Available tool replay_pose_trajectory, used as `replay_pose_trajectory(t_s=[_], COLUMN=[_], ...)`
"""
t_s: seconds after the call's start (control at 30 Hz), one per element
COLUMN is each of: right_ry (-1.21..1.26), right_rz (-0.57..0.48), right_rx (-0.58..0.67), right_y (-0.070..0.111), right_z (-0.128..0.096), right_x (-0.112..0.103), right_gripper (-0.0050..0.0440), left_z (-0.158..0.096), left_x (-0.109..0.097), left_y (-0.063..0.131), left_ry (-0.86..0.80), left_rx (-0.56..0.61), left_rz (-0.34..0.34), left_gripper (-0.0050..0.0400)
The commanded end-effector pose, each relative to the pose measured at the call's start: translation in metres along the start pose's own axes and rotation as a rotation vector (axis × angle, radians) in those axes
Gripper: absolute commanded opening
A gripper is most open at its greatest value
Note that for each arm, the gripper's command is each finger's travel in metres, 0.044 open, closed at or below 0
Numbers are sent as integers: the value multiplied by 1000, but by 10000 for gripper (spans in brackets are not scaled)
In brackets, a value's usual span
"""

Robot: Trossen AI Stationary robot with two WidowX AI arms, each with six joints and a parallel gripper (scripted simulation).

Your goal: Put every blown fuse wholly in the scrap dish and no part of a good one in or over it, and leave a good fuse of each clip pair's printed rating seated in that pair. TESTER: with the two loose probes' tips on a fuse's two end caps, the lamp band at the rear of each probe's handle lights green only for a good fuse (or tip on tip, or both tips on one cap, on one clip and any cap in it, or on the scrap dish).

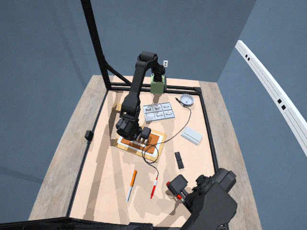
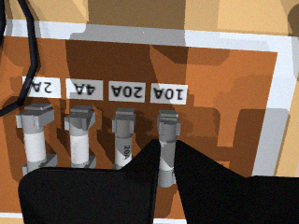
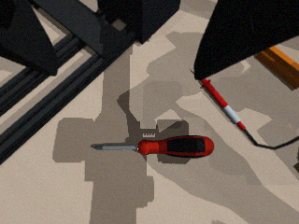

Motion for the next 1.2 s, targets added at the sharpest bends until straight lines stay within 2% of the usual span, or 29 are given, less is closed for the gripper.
replay_pose_trajectory(t_s=[0.0,0.3,0.33,1.17], right_ry=[1,1,1,1], right_rz=[-5,-5,-5,-5], right_rx=[-24,-24,-24,-24], right_y=[6,6,6,6], right_z=[3,3,3,3], right_x=[-1,-1,-1,-1], right_gripper=[400,400,400,400], left_z=[-3,2,2,2], left_x=[1,0,0,0], left_y=[-7,-1,5,5], left_ry=[3,2,1,1], left_rx=[41,40,32,32], left_rz=[10,10,7,7], left_gripper=[-50,-50,-50,-50])
Point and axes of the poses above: on each arm, the point midway between the two fingers, 35 mm back from their tips, its own y axis back along the fingers, its own x axis across the jaws, z = x × y, the point moved 3 cm from there along y, back along the fingers, and after that the axes turned 12 degrees about y, right-handed, at the moved point
